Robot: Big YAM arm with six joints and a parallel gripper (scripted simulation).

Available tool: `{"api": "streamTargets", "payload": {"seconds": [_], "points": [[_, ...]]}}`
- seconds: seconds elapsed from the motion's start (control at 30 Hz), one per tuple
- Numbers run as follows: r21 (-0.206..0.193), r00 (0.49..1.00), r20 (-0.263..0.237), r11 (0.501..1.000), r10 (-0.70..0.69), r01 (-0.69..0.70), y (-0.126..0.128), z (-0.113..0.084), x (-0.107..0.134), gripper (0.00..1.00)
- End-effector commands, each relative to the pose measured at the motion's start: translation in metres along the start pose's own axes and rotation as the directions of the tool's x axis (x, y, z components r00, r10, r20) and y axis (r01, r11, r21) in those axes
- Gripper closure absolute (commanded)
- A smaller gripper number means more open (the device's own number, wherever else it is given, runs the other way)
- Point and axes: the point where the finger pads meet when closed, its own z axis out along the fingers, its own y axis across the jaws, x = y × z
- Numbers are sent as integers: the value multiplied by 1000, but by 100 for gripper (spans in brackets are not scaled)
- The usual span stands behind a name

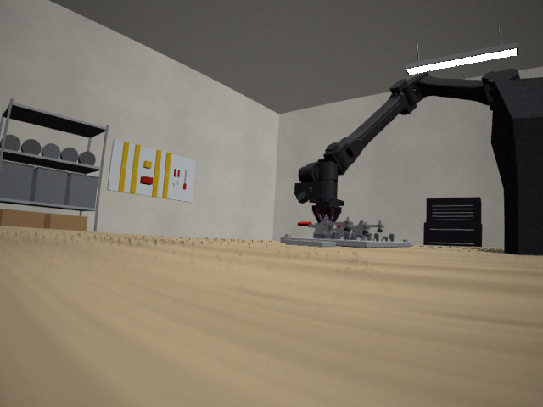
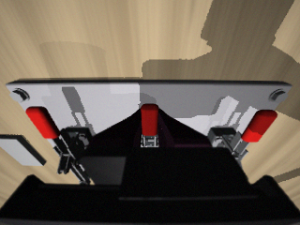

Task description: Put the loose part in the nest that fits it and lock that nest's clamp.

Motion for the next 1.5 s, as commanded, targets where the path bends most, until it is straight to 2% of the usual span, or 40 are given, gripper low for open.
{"api": "streamTargets", "payload": {"seconds": [0.0,0.57,0.67,0.87,1.47], "points": [[-4,1000,-11,1000,17,-17,-2,14,1,100],[-6,1000,-26,1000,11,-11,1,13,11,100],[-9,1000,-28,1000,-2,2,6,8,13,100],[-7,1000,17,1000,-1,2,5,-19,-3,100],[-3,1000,16,1000,-2,2,4,-32,7,100]]}}
